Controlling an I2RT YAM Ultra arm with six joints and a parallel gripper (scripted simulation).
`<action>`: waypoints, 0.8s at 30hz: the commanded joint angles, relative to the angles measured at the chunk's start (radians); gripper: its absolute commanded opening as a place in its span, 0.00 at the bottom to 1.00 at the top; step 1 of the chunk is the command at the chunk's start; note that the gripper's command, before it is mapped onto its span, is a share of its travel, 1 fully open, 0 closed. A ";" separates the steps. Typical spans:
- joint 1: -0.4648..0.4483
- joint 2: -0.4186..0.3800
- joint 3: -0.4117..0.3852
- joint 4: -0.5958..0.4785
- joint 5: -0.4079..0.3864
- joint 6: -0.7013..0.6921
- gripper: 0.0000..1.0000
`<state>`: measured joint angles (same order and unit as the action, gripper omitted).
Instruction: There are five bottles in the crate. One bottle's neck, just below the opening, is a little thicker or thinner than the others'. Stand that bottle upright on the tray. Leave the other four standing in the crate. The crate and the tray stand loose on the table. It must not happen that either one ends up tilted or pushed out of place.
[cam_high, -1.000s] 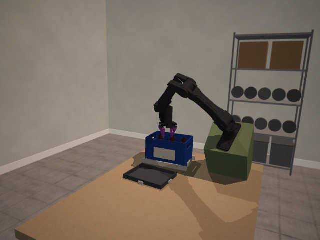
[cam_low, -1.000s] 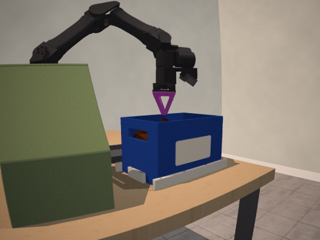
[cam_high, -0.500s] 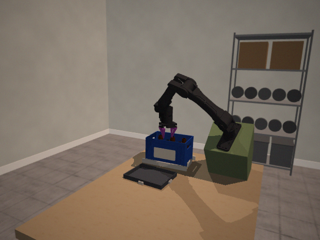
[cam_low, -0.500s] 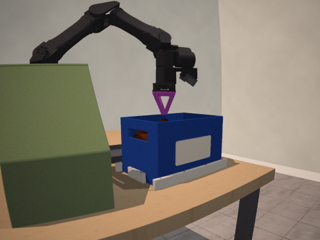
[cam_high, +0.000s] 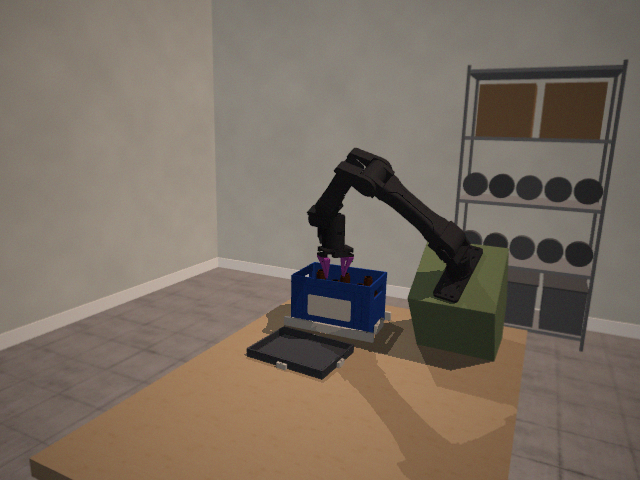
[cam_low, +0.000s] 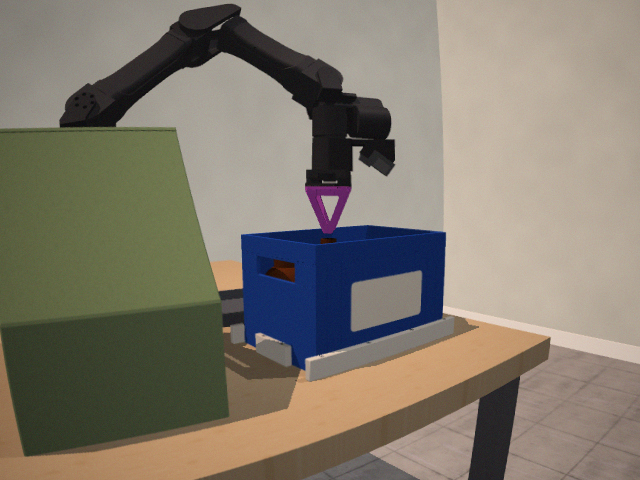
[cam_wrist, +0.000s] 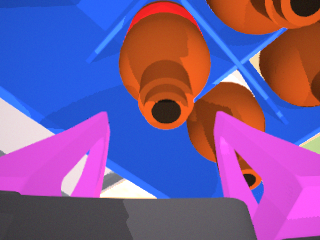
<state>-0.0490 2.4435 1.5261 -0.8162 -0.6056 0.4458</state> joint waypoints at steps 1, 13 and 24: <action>-0.011 0.001 -0.021 0.024 0.001 0.014 0.61; 0.010 0.016 -0.030 0.062 -0.002 0.032 0.61; 0.024 0.028 -0.038 0.098 -0.004 0.049 0.61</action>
<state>-0.0185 2.4775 1.4956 -0.7437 -0.6094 0.4812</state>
